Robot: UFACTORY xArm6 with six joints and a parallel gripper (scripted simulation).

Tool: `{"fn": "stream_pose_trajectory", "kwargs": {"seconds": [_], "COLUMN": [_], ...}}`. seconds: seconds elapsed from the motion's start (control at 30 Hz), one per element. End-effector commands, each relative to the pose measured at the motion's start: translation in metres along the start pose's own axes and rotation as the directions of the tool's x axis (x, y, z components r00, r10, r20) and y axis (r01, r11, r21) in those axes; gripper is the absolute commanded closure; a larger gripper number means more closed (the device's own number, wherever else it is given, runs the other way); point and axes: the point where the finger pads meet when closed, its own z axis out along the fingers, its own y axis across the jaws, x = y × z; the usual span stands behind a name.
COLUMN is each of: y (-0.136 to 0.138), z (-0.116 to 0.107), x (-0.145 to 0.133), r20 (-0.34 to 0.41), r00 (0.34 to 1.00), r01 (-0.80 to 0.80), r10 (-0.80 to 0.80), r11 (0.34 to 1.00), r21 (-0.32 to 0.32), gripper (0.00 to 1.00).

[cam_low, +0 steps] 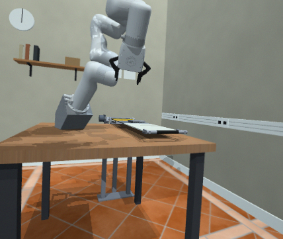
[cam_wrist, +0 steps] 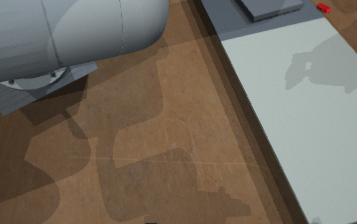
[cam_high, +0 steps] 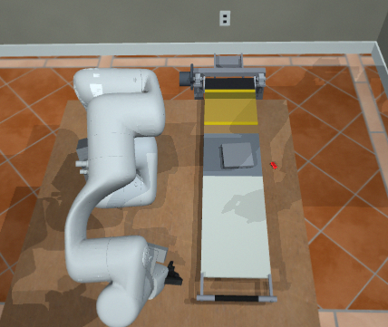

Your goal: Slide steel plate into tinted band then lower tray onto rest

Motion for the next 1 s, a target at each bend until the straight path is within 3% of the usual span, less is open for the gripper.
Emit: {"fn": "stream_pose_trajectory", "kwargs": {"seconds": [0.0, 0.2, 0.37, 0.4, 0.5, 0.6, 0.67, 0.73, 0.77, 0.8, 0.83, 0.9, 0.93, 0.97], "y": [0.0, -0.003, -0.009, -0.009, -0.005, -0.005, 0.01, 0.01, 0.022, 0.022, 0.036, 0.036, 0.053, 0.053], "z": [-0.001, 0.002, 0.016, 0.016, 0.025, 0.025, 0.035, 0.035, 0.04, 0.04, 0.045, 0.045, 0.049, 0.049], "x": [0.0, -0.004, -0.028, -0.028, -0.044, -0.044, -0.06, -0.06, -0.067, -0.067, -0.072, -0.072, -0.075, -0.075], "r20": [0.003, 0.003, 0.002, 0.002, -0.002, -0.002, -0.008, -0.008, -0.013, -0.013, -0.018, -0.019, -0.026, -0.026], "r00": [1.0, 0.999, 0.971, 0.971, 0.924, 0.924, 0.835, 0.835, 0.771, 0.771, 0.7, 0.694, 0.605, 0.605], "r01": [0.001, 0.037, 0.236, 0.236, 0.37, 0.37, 0.519, 0.519, 0.592, 0.592, 0.654, 0.658, 0.715, 0.715], "r10": [-0.001, -0.037, -0.24, -0.24, -0.383, -0.383, -0.55, -0.55, -0.636, -0.636, -0.714, -0.719, -0.795, -0.795], "r11": [1.0, 0.999, 0.956, 0.956, 0.893, 0.893, 0.783, 0.783, 0.709, 0.709, 0.631, 0.624, 0.53, 0.53], "r21": [-0.001, 0.029, 0.173, 0.173, 0.257, 0.257, 0.343, 0.343, 0.384, 0.384, 0.418, 0.422, 0.456, 0.456], "gripper": [0.0, 0.0, 0.0, 0.0, 0.0, 0.0, 0.0, 0.0, 0.0, 0.0, 0.0, 0.0, 0.0, 0.0]}}
